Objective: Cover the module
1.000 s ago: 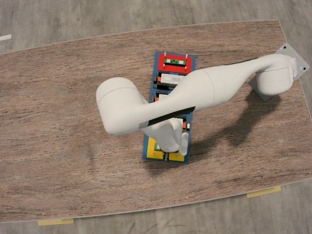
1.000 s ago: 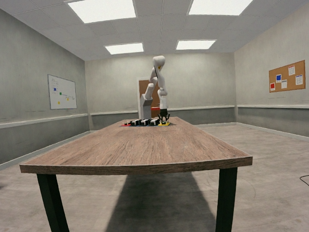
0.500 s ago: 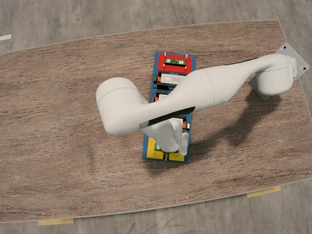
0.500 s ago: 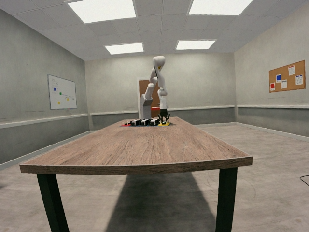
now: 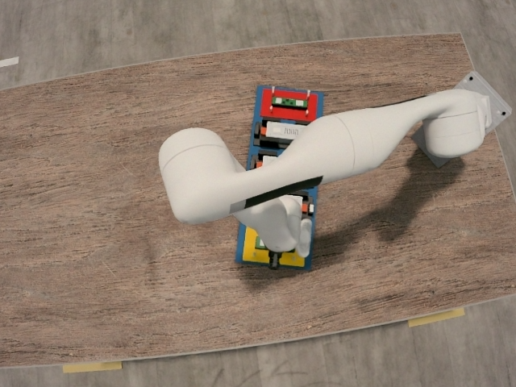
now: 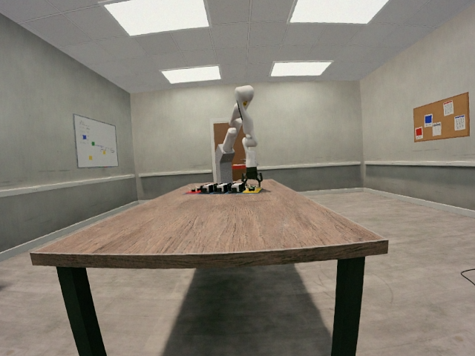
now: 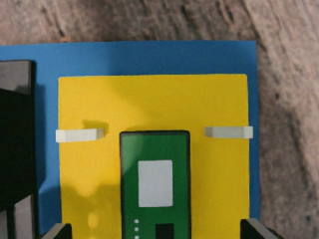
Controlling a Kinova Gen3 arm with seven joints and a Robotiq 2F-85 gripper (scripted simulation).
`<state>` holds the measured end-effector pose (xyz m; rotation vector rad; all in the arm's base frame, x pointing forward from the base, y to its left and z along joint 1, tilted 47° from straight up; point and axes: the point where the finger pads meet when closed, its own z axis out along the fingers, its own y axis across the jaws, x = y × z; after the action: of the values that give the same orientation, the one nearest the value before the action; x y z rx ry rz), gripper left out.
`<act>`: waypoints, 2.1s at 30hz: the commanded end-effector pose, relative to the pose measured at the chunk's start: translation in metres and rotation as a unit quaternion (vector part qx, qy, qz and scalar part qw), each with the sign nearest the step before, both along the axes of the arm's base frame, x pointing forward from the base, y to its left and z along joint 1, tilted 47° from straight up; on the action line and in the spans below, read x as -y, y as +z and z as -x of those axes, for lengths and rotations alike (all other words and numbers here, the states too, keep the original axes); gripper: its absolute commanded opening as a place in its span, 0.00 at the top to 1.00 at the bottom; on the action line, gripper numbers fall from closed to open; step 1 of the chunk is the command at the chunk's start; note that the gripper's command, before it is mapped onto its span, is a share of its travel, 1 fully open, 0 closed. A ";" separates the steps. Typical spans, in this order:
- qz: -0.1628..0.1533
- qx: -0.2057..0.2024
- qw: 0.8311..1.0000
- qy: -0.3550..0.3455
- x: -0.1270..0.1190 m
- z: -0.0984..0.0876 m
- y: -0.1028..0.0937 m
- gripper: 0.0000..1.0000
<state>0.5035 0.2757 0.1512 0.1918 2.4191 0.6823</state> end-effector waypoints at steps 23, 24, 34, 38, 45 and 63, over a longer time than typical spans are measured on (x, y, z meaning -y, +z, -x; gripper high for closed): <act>0.000 0.001 1.000 0.000 0.008 0.011 0.013 0.00; 0.000 0.001 1.000 0.000 0.010 0.014 0.017 0.00; 0.000 0.001 1.000 0.000 0.026 0.036 0.041 0.00; 0.000 0.000 1.000 0.000 0.028 0.039 0.045 0.00; 0.000 0.000 1.000 0.000 0.046 0.064 0.074 0.00; 0.000 0.000 1.000 0.000 0.049 0.069 0.079 0.00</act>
<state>0.4345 0.2263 0.2300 0.1918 2.4192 0.6816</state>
